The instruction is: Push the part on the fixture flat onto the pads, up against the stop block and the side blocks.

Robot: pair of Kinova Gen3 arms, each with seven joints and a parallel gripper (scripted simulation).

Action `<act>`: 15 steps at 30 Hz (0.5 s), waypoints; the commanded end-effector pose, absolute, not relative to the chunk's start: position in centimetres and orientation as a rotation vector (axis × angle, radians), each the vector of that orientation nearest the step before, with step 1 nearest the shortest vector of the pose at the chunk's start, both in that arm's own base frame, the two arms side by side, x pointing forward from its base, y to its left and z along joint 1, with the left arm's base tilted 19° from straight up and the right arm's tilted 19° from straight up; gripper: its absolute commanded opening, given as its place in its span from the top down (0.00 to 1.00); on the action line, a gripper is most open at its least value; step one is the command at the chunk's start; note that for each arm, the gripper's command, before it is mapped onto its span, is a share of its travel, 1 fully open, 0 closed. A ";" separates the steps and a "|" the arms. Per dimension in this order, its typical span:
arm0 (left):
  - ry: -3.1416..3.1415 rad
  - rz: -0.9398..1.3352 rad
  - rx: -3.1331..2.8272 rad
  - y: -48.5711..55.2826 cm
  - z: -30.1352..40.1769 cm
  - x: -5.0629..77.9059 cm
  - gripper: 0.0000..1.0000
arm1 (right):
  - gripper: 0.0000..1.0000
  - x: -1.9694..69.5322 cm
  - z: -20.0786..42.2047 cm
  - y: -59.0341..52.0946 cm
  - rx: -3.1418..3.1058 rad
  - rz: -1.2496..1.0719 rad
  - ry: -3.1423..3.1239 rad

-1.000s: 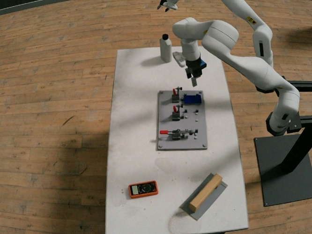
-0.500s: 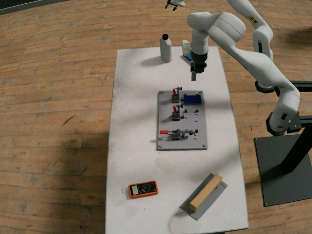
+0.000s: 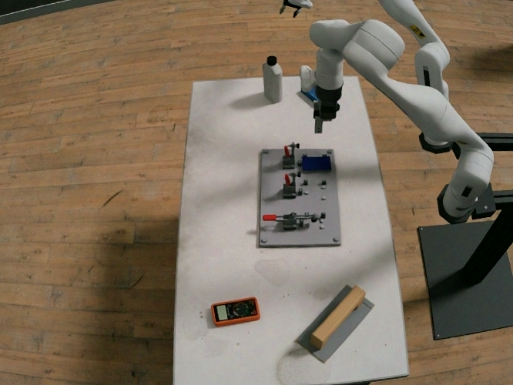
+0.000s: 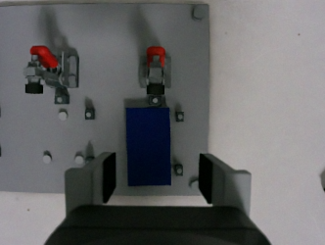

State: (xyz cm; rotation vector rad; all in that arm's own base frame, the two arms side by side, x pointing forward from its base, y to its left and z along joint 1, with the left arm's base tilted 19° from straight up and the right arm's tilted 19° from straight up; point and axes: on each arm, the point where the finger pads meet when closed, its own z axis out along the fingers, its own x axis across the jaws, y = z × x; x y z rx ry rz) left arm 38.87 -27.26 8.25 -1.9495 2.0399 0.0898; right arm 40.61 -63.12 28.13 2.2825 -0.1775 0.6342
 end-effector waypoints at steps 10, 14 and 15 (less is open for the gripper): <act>2.060 0.072 -1.927 -27.7 8.4 38.9 0.00 | 0.00 27.1 27.8 -60.4 2.477 0.471 -0.100; 2.060 0.072 -1.927 -27.7 8.4 38.9 0.00 | 0.00 23.2 27.8 -59.0 2.530 0.420 -0.084; 2.060 0.072 -1.927 -27.7 8.4 38.9 0.00 | 0.00 22.5 27.9 -58.7 2.540 0.410 -0.082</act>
